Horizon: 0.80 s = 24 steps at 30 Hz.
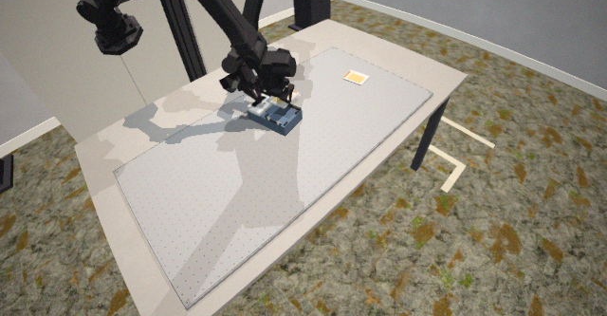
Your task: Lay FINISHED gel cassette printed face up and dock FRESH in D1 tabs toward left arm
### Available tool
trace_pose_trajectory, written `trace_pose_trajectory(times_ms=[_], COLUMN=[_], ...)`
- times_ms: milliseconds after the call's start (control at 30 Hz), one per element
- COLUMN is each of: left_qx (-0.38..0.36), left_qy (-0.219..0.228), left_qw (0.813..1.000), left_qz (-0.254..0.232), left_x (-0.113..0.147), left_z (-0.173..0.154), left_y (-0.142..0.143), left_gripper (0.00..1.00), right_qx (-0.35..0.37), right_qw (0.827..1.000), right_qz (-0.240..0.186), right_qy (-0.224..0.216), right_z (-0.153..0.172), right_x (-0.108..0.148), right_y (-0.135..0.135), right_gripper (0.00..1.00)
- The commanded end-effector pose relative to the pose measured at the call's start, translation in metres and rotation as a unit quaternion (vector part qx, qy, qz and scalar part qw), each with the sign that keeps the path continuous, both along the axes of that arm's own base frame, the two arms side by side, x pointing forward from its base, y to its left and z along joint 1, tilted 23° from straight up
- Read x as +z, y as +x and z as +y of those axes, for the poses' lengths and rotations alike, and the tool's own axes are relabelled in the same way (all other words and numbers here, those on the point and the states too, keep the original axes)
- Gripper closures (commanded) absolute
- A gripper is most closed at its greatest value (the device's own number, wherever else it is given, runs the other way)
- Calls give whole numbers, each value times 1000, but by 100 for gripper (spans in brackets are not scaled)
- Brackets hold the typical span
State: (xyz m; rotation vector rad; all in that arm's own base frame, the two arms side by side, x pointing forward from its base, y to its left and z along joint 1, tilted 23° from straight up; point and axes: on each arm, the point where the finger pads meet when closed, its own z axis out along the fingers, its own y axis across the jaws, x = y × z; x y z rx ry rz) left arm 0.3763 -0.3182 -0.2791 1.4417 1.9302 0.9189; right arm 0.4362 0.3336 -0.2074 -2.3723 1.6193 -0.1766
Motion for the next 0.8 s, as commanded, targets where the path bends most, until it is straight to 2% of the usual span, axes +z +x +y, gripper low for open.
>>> trace_pose_trajectory(times_ms=[0,500,767], left_qx=[8,8,8], left_qy=[37,37,37], left_qw=[998,998,998], left_qz=[47,47,47], left_x=[-61,-61,-61], left_z=[43,43,43], left_y=[-16,-16,-16], left_gripper=[100,100,100], right_qx=[-16,-16,-23], right_qw=[1000,1000,999], right_qz=[-18,-18,-18], right_qy=[20,20,21], right_z=[14,7,-8], right_x=[10,17,32], right_y=[13,14,19], right_gripper=[100,100,100])
